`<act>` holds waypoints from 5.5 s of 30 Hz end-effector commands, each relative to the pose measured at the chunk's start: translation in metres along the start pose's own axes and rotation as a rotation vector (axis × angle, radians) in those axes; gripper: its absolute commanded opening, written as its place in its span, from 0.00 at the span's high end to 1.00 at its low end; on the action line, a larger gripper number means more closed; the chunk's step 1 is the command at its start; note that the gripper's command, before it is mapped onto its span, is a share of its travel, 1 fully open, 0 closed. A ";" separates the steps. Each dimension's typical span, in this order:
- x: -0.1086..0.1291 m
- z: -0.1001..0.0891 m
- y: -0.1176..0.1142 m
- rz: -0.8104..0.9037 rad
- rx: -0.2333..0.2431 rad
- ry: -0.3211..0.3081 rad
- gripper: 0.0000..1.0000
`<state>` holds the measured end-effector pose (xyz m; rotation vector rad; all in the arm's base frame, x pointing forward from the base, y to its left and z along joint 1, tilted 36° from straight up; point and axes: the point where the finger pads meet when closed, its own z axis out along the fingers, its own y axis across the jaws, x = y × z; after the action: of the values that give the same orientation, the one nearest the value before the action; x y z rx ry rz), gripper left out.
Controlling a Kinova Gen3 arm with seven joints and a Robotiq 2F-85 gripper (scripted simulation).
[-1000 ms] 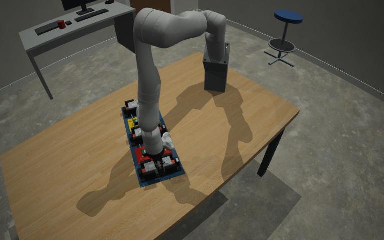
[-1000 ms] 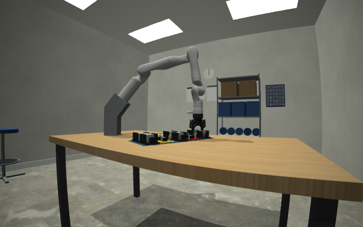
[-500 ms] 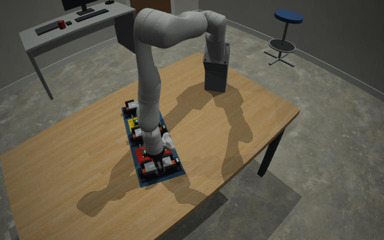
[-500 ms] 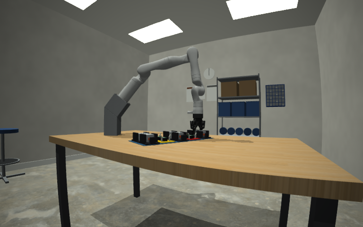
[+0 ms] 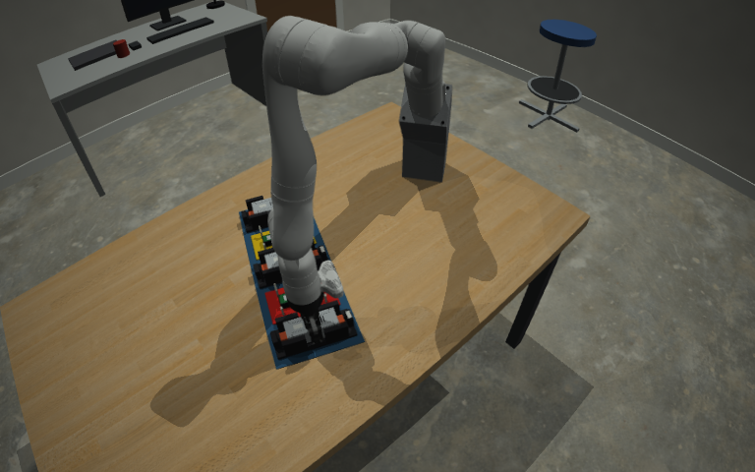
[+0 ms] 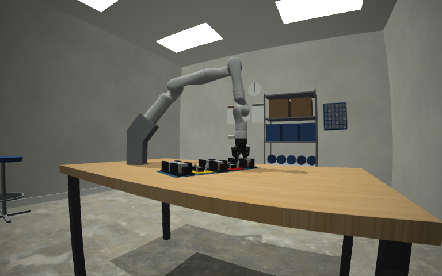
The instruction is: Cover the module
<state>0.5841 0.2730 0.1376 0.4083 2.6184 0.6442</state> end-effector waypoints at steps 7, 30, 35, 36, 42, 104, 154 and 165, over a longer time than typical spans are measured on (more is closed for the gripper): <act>-0.001 -0.001 0.000 0.000 -0.001 -0.002 0.30; -0.001 -0.001 0.000 0.001 0.000 -0.002 1.00; -0.001 -0.001 0.000 0.001 0.000 -0.002 1.00; -0.001 -0.001 0.000 0.001 0.000 -0.002 1.00; -0.001 -0.001 0.000 0.001 0.000 -0.002 1.00; -0.003 -0.055 -0.001 -0.008 0.000 -0.006 0.99; -0.003 -0.055 -0.001 -0.008 0.000 -0.006 0.00; -0.003 -0.055 -0.001 -0.008 0.000 -0.006 0.00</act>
<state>0.5613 0.2504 0.1814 0.3984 2.6146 0.6391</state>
